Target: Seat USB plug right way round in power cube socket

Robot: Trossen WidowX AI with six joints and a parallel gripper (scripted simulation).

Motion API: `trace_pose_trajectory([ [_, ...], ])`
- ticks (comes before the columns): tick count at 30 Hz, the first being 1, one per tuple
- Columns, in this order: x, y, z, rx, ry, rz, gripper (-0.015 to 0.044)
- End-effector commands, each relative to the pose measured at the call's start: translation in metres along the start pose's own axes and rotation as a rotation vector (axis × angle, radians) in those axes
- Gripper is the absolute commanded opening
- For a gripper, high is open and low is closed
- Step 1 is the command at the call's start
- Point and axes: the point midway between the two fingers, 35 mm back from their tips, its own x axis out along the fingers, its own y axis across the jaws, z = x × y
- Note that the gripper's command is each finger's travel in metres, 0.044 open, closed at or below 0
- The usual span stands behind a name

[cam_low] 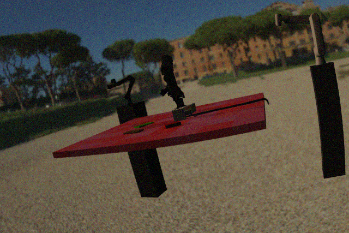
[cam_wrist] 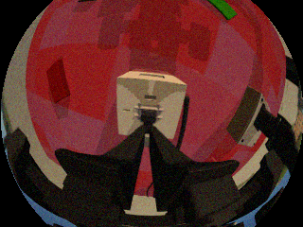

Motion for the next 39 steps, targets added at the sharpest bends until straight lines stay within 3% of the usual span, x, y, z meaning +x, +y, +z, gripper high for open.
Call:
trace_pose_trajectory([
  [1, 0.0022, 0.0003, -0.0001, -0.005, 0.002, -0.003, 0.0000],
  [21, 0.0022, 0.0003, -0.0001, -0.005, 0.002, -0.003, 0.0000],
  [25, 0.0001, 0.0000, 0.0000, 0.000, 0.000, 0.000, 0.0095],
  [39, 0.0001, 0.0000, 0.0000, 0.000, 0.000, 0.000, 0.0095],
])
